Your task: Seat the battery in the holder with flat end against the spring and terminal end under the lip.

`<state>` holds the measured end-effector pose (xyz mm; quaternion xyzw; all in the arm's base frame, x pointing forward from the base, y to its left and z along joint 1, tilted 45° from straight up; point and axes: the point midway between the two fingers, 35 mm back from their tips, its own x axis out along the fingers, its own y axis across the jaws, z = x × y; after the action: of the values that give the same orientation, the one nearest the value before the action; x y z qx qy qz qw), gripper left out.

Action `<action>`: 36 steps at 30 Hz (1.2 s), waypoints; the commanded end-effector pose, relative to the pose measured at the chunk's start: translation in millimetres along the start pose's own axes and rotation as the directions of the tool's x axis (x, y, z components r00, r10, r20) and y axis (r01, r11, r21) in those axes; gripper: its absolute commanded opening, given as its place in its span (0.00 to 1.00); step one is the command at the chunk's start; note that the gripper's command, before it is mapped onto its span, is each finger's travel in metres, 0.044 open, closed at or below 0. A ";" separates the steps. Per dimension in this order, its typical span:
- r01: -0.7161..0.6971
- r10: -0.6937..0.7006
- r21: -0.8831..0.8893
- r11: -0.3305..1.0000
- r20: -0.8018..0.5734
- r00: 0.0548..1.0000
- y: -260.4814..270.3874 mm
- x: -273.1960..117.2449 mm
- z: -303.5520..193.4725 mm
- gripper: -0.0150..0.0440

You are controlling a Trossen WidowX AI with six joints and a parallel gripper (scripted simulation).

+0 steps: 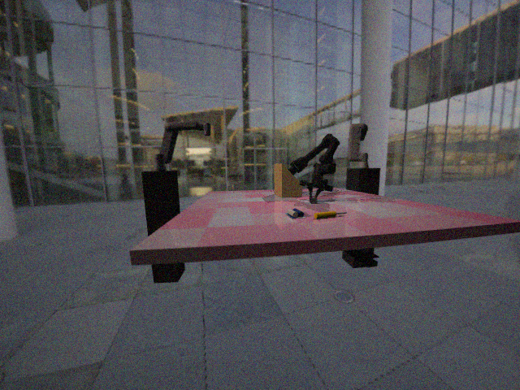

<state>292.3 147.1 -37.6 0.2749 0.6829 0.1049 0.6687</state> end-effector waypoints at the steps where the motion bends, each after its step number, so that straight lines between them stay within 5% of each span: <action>1: 0.004 -0.004 0.002 1.000 -0.045 0.999 -1.8 3.7 -5.4 0.37; 36: 0.019 -0.021 -0.016 1.000 -0.154 0.988 4.0 3.1 4.1 0.37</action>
<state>297.0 150.0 -37.7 0.2528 0.7310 0.1215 0.6221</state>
